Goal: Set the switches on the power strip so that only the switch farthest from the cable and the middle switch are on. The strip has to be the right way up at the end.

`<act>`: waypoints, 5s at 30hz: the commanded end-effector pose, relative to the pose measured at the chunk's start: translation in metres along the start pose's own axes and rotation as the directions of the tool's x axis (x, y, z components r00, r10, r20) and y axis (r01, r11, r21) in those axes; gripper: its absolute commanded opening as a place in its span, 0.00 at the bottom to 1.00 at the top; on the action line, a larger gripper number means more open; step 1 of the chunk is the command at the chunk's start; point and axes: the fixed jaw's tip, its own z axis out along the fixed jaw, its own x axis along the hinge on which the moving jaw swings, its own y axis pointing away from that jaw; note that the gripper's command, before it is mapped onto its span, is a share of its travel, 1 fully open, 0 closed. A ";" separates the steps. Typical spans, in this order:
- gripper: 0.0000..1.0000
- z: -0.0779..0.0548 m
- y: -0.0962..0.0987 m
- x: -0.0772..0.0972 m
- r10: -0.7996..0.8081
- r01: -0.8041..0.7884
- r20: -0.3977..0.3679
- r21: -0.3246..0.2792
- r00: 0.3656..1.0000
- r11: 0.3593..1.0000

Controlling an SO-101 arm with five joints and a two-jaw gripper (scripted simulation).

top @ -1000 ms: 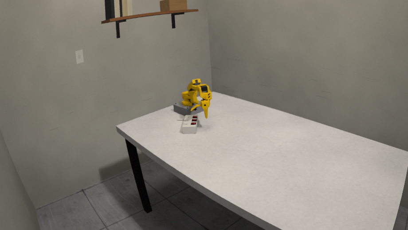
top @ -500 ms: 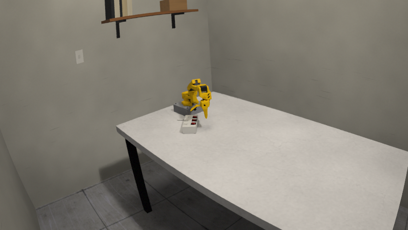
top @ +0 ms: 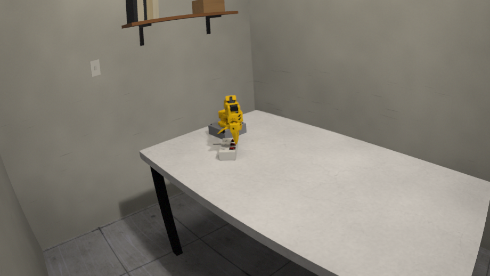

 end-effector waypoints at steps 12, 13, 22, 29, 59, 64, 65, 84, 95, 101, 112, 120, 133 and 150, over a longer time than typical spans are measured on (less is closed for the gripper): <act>0.00 0.007 0.000 -0.024 0.070 -0.071 0.024 0.048 0.997 0.996; 0.00 0.007 0.000 -0.024 0.071 -0.072 0.024 0.048 0.997 0.996; 0.00 0.010 -0.005 -0.031 0.090 -0.092 0.030 0.059 0.995 0.994; 0.00 0.011 -0.005 -0.031 0.091 -0.093 0.030 0.059 0.995 0.994; 0.00 0.001 0.001 -0.029 0.090 -0.091 0.023 0.042 0.996 0.995; 0.00 0.001 0.001 -0.029 0.090 -0.091 0.023 0.042 0.996 0.995; 0.00 0.001 0.001 -0.029 0.090 -0.091 0.023 0.042 0.996 0.995; 0.00 0.003 0.000 -0.029 0.090 -0.091 0.025 0.047 0.996 0.995; 0.00 0.007 -0.001 -0.029 0.089 -0.090 0.030 0.059 0.996 0.994; 0.00 0.008 -0.001 -0.029 0.089 -0.090 0.030 0.059 0.996 0.994; 0.00 0.011 -0.001 -0.030 0.089 -0.091 0.030 0.059 0.996 0.994; 0.00 0.014 -0.002 -0.030 0.089 -0.091 0.030 0.060 0.996 0.994; 0.00 0.015 -0.002 -0.030 0.089 -0.091 0.030 0.060 0.996 0.994; 0.00 0.018 -0.004 -0.030 0.088 -0.090 0.030 0.060 0.996 0.994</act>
